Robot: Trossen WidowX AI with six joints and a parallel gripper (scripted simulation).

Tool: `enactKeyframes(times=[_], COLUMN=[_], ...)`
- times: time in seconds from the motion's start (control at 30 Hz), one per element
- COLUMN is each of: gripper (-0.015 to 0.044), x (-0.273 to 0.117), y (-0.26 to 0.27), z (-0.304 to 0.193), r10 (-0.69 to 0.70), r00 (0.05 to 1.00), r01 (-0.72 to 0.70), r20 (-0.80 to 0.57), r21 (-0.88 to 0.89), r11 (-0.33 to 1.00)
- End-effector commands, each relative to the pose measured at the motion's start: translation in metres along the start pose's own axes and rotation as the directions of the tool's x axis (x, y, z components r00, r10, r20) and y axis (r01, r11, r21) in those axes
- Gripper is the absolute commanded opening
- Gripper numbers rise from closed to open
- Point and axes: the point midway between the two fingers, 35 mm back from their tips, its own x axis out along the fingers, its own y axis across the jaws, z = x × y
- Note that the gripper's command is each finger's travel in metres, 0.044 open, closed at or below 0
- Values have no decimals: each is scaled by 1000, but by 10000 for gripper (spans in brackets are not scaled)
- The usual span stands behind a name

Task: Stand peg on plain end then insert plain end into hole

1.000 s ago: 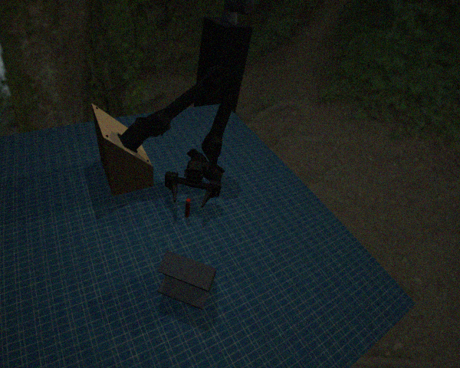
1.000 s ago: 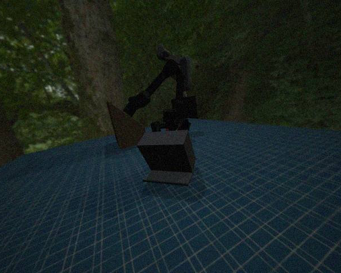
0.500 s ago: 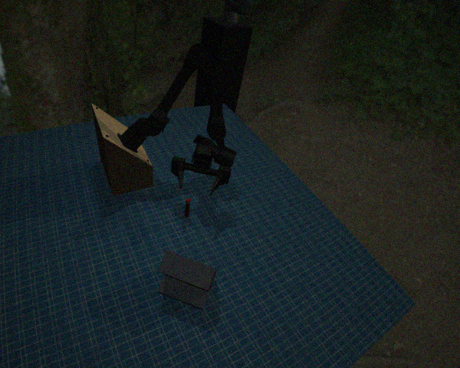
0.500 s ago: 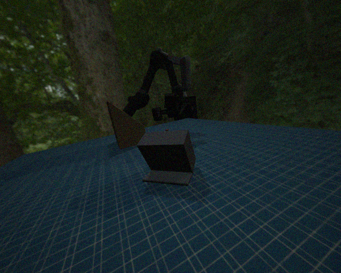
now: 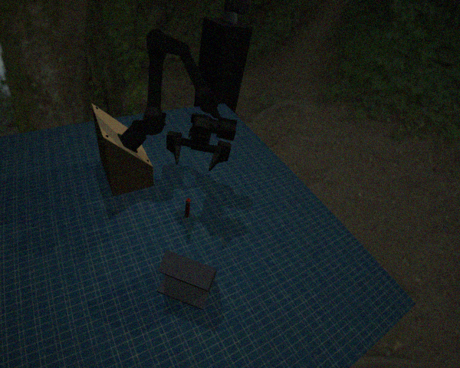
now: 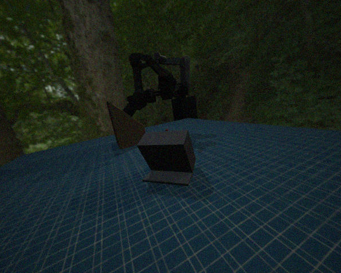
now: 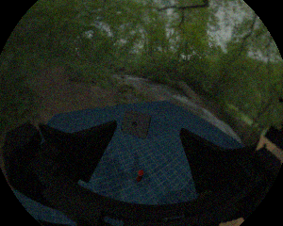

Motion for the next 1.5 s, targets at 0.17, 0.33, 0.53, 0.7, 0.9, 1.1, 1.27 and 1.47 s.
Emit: enactKeyframes(times=[0.17,0.33,0.53,0.7,0.9,1.1,1.27,1.47], gripper=[440,440,440,440,440,440,440,440], x=[13,20,26,29,29,29,29,31], y=[-14,-22,-30,-35,-38,-36,-30,-20], z=[-17,-29,-43,-55,-67,-76,-80,-79], r10=[-132,-220,-310,-364,-389,-362,-300,-184], r00=[979,939,862,771,640,497,381,259], r01=[109,158,186,182,153,108,70,31], r20=[-154,-265,-401,-523,-663,-789,-874,-948], r21=[-149,-236,-317,-367,-387,-358,-296,-182], r11=[983,959,930,912,910,928,953,983])
